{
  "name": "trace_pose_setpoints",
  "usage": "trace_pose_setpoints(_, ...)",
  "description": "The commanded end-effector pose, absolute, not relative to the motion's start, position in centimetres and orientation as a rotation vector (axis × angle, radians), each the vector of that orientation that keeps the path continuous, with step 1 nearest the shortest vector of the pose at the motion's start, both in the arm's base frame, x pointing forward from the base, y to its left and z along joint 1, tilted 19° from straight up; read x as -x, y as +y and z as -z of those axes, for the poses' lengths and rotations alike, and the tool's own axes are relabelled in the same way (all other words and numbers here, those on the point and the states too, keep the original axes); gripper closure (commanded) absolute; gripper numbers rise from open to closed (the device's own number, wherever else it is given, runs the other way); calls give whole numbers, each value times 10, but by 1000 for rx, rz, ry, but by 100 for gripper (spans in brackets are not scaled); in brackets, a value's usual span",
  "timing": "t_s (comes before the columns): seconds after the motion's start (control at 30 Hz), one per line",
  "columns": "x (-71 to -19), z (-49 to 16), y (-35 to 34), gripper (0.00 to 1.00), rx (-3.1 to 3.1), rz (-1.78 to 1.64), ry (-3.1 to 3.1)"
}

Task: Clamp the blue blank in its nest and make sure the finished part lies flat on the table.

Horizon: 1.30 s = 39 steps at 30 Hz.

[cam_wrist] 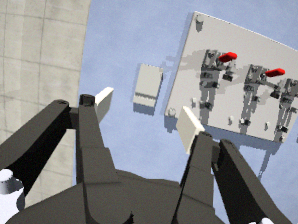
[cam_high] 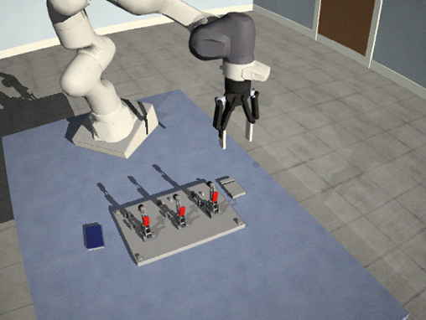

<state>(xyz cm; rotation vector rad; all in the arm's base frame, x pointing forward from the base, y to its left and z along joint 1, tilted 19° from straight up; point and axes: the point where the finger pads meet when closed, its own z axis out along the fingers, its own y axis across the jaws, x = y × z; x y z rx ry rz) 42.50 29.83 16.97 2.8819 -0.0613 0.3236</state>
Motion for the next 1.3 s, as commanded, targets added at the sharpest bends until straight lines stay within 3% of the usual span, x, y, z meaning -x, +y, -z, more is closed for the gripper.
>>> trace_pose_setpoints(0.0,-423,-170,295,42,-2876,-312,-43)
trace_pose_setpoints(0.5,-421,-189,220,42,-2876,-312,-43)
trace_pose_setpoints(1.0,-416,-245,4,42,-2876,-312,-43)
trace_pose_setpoints(1.1,-416,-245,4,42,-2876,-312,-43)
trace_pose_setpoints(1.27,-414,-266,-79,42,-2876,-312,-43)
